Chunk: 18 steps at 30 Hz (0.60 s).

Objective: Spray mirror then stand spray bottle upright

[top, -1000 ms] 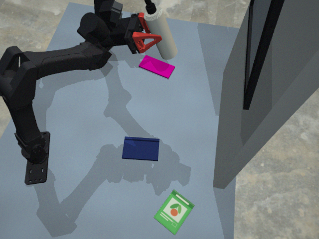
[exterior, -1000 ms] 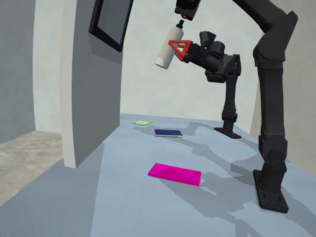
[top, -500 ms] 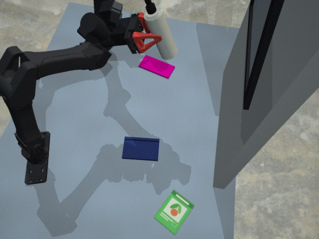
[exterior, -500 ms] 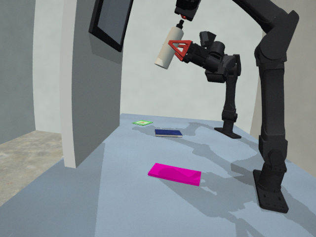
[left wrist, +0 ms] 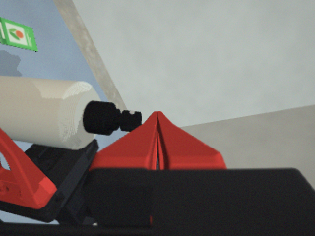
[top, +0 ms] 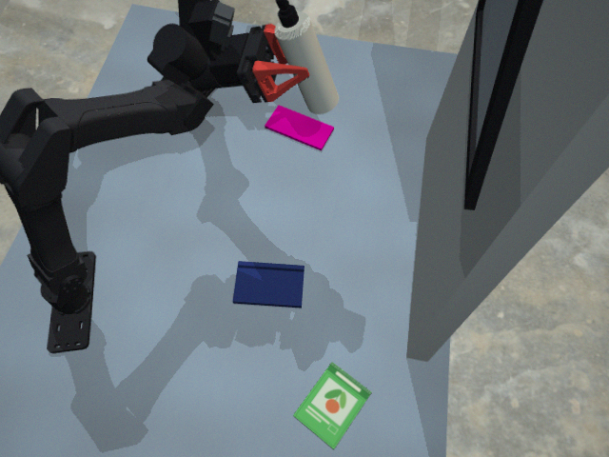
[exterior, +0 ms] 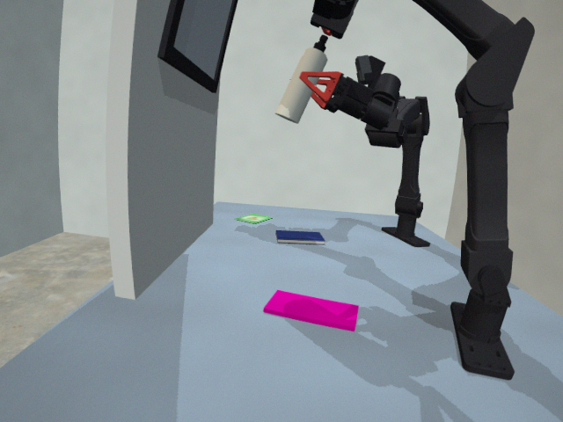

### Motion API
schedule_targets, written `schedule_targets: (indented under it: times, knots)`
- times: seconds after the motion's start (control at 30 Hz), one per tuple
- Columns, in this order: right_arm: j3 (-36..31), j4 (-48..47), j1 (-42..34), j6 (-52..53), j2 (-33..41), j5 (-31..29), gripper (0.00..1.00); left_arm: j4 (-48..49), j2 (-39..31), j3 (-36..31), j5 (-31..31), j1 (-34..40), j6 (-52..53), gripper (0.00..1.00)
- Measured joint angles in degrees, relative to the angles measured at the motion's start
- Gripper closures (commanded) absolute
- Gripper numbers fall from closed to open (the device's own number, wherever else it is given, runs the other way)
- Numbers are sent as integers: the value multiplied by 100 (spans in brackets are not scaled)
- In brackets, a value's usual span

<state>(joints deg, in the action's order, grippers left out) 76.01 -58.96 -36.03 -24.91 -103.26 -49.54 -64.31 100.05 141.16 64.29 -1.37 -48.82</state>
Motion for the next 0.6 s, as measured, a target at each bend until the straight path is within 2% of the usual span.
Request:
schedule_targets:
  times: [0.6]
  knots:
    - [0,0,0,0,0,0,100,131,-81,-232,9,-13,2,100]
